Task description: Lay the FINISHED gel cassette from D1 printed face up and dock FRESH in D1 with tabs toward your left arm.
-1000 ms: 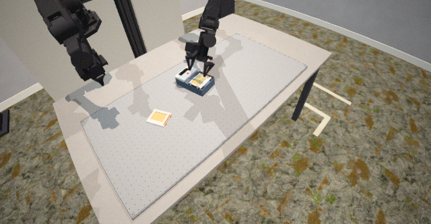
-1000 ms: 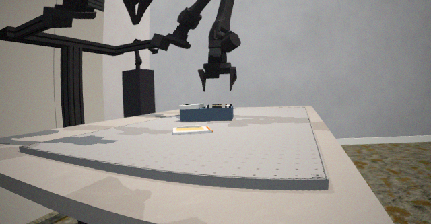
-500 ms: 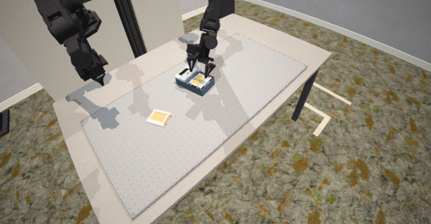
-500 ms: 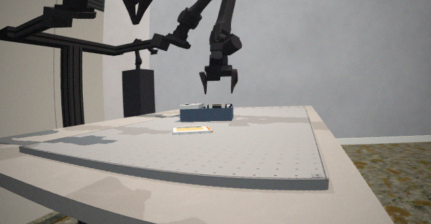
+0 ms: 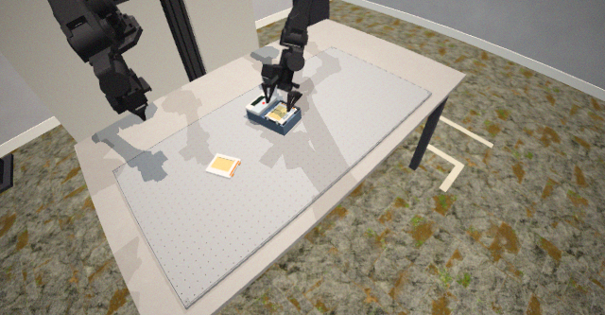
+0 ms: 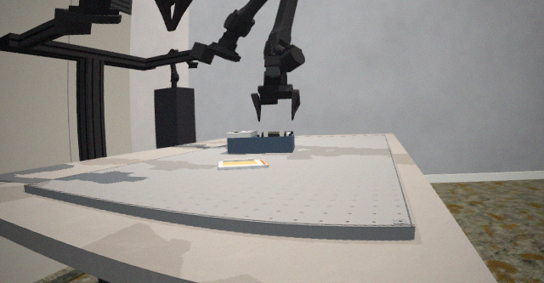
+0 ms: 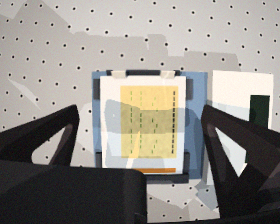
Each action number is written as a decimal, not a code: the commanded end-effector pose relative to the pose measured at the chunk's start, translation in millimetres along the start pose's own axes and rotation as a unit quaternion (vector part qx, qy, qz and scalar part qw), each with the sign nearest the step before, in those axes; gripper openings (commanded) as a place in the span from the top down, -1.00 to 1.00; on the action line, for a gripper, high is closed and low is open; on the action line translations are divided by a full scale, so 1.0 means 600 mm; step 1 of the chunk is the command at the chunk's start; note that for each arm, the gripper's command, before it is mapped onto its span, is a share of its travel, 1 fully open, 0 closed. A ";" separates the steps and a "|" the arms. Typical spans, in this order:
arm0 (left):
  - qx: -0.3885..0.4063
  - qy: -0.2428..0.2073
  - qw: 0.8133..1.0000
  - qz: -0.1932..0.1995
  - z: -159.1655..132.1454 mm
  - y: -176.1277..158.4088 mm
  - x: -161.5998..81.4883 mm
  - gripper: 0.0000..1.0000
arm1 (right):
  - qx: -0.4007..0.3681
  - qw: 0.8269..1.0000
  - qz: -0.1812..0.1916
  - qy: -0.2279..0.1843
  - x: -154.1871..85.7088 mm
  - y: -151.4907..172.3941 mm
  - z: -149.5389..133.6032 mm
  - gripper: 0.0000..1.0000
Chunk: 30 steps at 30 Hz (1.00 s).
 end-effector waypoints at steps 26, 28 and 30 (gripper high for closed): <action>0.000 -0.003 1.000 0.011 -0.018 0.016 0.019 -0.96 | 0.011 1.000 0.000 -0.027 -0.013 -0.004 0.036 1.00; 0.000 -0.003 1.000 0.011 -0.019 0.015 0.023 -0.96 | 0.011 1.000 0.000 -0.027 -0.013 -0.004 0.036 1.00; 0.000 -0.003 1.000 0.011 -0.020 0.014 0.025 -0.96 | 0.011 1.000 0.000 -0.027 -0.013 -0.004 0.036 1.00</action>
Point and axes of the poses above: on each arm, the point where the finger pads meet when closed, its own x axis out along the fingers, its own y axis across the jaws, z = x × y, the point moved 1 cm from there along -x, back along the fingers, and after that the axes turned 11 degrees about x, right-handed, at the moved point
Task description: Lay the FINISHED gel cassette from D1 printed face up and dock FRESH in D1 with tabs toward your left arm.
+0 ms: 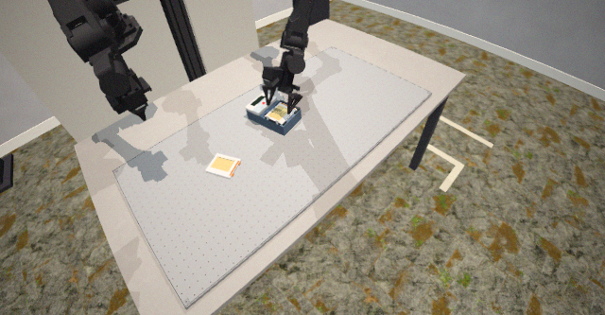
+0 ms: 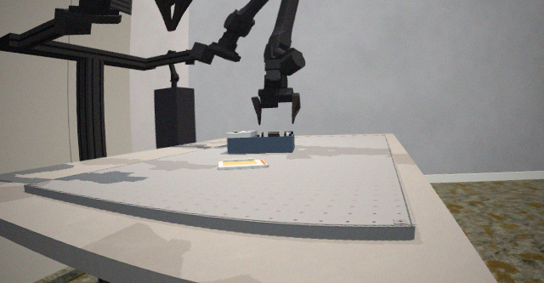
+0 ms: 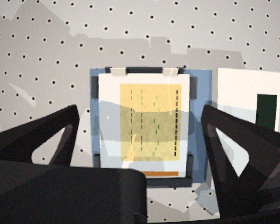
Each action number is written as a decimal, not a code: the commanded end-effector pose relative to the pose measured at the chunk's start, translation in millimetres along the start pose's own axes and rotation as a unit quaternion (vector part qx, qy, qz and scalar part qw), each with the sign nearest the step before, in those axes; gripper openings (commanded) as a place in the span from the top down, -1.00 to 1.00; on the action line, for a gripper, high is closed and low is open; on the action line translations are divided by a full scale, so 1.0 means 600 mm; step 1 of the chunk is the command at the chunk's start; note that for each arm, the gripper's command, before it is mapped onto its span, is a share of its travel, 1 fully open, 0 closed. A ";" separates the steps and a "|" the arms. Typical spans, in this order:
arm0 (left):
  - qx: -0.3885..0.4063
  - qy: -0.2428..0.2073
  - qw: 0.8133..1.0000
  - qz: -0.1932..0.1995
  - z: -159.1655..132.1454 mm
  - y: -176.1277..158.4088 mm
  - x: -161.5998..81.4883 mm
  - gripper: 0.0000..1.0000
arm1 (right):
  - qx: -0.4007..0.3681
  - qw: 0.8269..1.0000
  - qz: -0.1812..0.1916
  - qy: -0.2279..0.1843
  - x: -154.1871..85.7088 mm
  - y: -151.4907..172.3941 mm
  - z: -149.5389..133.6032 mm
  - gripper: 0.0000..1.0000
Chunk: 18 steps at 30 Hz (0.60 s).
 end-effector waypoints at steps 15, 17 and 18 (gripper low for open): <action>0.000 -0.002 1.000 0.009 -0.015 0.012 0.018 -0.96 | 0.011 1.000 0.000 -0.027 -0.013 -0.004 0.036 1.00; 0.000 -0.002 1.000 0.009 -0.016 0.012 0.020 -0.96 | 0.011 1.000 0.000 -0.027 -0.013 -0.004 0.036 1.00; 0.000 -0.002 1.000 0.009 -0.016 0.012 0.020 -0.96 | 0.011 1.000 0.000 -0.027 -0.013 -0.004 0.036 1.00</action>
Point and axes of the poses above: on each arm, the point where the finger pads meet when closed, its own x axis out along the fingers, its own y axis across the jaws, z = x × y, the point moved 1 cm from there along -x, back along the fingers, and after that the axes turned 11 degrees about x, right-handed, at the moved point
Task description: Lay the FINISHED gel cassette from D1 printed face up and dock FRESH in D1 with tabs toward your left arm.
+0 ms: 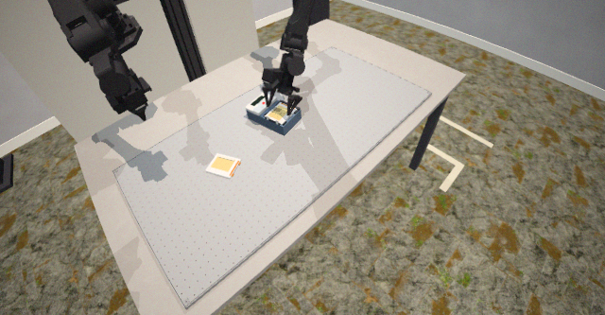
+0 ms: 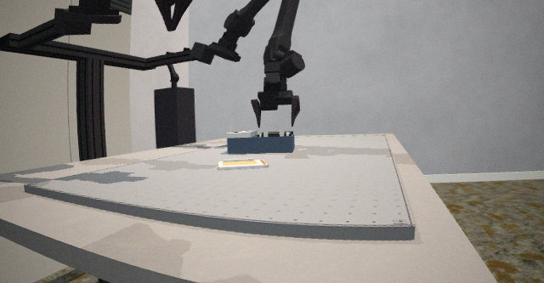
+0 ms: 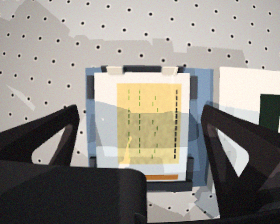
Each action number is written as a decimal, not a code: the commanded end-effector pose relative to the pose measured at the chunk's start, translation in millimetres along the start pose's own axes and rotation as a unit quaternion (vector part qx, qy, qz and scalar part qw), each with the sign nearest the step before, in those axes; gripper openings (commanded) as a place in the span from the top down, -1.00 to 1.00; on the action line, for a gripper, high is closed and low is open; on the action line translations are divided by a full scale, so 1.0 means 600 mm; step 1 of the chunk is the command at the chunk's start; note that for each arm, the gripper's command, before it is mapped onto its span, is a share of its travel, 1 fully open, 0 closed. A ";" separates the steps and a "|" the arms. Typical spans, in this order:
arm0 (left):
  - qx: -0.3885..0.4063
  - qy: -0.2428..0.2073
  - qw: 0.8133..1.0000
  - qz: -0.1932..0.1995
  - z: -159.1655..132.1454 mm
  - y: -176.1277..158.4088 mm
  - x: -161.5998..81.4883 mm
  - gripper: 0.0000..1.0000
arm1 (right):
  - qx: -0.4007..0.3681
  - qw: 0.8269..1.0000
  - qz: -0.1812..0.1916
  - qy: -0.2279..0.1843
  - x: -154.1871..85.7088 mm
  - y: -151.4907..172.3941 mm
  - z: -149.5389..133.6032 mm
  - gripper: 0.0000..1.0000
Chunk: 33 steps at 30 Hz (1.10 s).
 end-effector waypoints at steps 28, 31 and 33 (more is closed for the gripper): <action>0.000 -0.002 1.000 0.009 -0.018 0.012 0.020 -0.96 | 0.011 1.000 0.000 -0.027 -0.013 -0.004 0.036 1.00; 0.000 -0.002 1.000 0.009 -0.018 0.012 0.020 -0.96 | 0.011 1.000 0.000 -0.027 -0.013 -0.004 0.036 1.00; 0.000 -0.002 1.000 0.009 -0.019 0.012 0.022 -0.96 | 0.011 1.000 0.000 -0.027 -0.013 -0.004 0.036 1.00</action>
Point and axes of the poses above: on each arm, the point where the finger pads meet when closed, its own x axis out along the fingers, its own y axis across the jaws, z = x × y, the point moved 1 cm from there along -x, back along the fingers, and after that the axes turned 11 degrees about x, right-handed, at the moved point
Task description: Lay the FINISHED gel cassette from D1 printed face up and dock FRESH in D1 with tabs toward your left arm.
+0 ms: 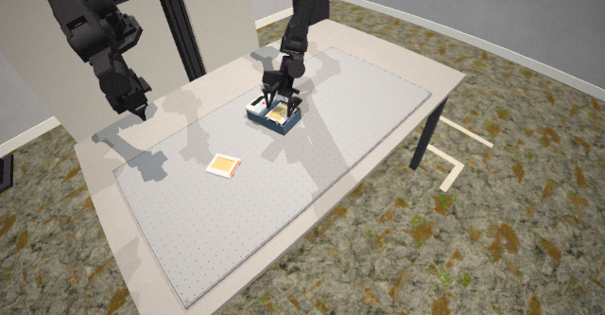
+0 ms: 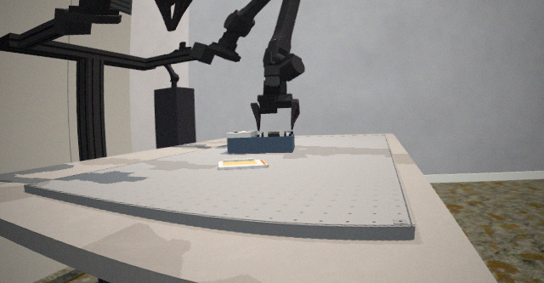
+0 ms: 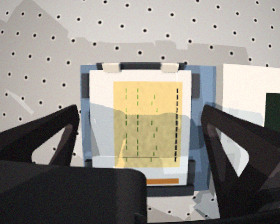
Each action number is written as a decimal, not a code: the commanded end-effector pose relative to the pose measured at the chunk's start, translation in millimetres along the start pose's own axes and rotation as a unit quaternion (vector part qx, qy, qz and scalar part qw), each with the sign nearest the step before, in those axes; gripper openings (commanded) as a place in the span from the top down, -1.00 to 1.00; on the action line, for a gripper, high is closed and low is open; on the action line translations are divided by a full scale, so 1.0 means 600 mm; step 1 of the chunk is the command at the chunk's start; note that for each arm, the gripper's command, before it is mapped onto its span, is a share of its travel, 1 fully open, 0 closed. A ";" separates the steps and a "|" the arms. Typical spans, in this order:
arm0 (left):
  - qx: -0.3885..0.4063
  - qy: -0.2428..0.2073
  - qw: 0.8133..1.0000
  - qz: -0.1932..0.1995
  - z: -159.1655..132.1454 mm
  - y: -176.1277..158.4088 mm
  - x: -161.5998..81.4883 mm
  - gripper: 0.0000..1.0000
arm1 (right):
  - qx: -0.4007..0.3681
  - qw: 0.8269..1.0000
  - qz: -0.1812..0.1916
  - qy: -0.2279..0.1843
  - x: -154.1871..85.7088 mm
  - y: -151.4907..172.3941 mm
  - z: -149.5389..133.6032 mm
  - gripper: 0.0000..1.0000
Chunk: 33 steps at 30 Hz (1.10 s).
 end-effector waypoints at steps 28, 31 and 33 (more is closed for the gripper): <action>0.000 -0.002 1.000 0.009 -0.016 0.014 0.018 -0.96 | 0.011 1.000 0.000 -0.027 -0.013 -0.004 0.036 1.00; 0.000 -0.002 1.000 0.009 -0.016 0.014 0.018 -0.96 | 0.011 1.000 0.000 -0.027 -0.013 -0.004 0.036 1.00; 0.000 -0.002 1.000 0.009 -0.016 0.014 0.018 -0.96 | 0.011 1.000 0.000 -0.027 -0.013 -0.004 0.036 1.00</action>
Point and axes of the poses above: on each arm, the point where the finger pads meet when closed, its own x axis out along the fingers, its own y axis across the jaws, z = x × y, the point moved 1 cm from there along -x, back along the fingers, and after that the axes turned 11 degrees about x, right-handed, at the moved point
